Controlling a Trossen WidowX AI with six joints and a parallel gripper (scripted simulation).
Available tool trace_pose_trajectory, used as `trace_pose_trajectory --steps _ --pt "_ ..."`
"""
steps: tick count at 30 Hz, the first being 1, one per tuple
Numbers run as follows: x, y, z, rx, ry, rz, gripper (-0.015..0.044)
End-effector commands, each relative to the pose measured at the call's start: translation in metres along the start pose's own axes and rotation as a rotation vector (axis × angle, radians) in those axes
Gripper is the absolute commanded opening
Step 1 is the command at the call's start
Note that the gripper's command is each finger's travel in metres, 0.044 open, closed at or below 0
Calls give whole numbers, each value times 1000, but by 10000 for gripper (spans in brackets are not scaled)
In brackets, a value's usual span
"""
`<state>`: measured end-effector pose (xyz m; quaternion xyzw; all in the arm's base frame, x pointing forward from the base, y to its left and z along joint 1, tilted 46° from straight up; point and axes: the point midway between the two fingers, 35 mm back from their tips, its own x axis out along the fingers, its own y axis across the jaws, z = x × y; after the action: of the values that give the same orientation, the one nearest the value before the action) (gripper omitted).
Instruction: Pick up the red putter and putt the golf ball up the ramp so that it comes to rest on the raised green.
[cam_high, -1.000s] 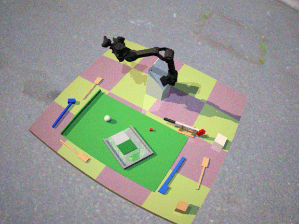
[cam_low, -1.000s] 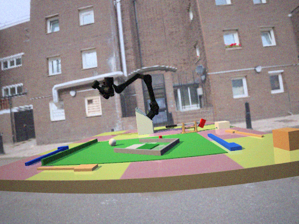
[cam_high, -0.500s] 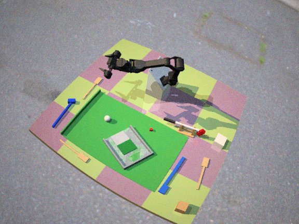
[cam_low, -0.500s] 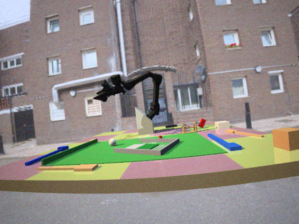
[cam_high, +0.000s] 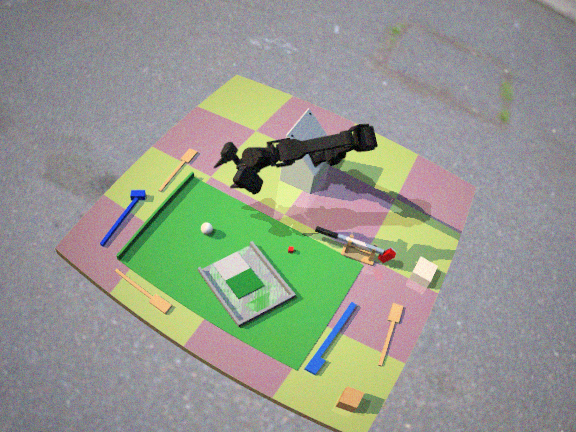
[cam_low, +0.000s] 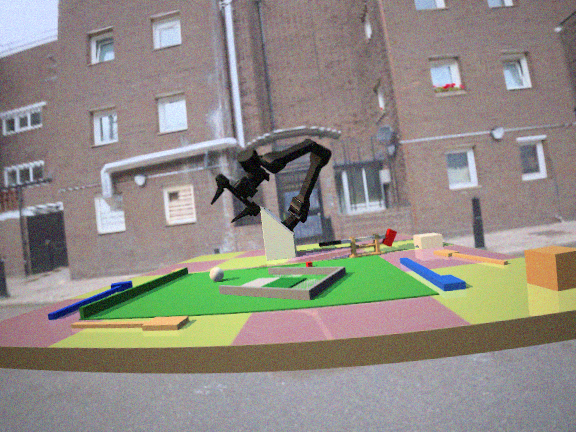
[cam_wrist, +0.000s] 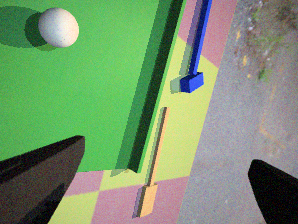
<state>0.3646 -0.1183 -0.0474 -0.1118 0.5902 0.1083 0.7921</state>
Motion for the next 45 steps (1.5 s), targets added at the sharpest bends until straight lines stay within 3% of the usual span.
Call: trace_pose_trajectory --steps 1,11,22,45 --pt "-22 75 10 -340 -60 243 440" --pt "-88 196 11 -875 -297 631 440" --pt "-183 300 -7 -1272 -719 965 440" --pt "-167 320 -8 -1276 -727 969 440"
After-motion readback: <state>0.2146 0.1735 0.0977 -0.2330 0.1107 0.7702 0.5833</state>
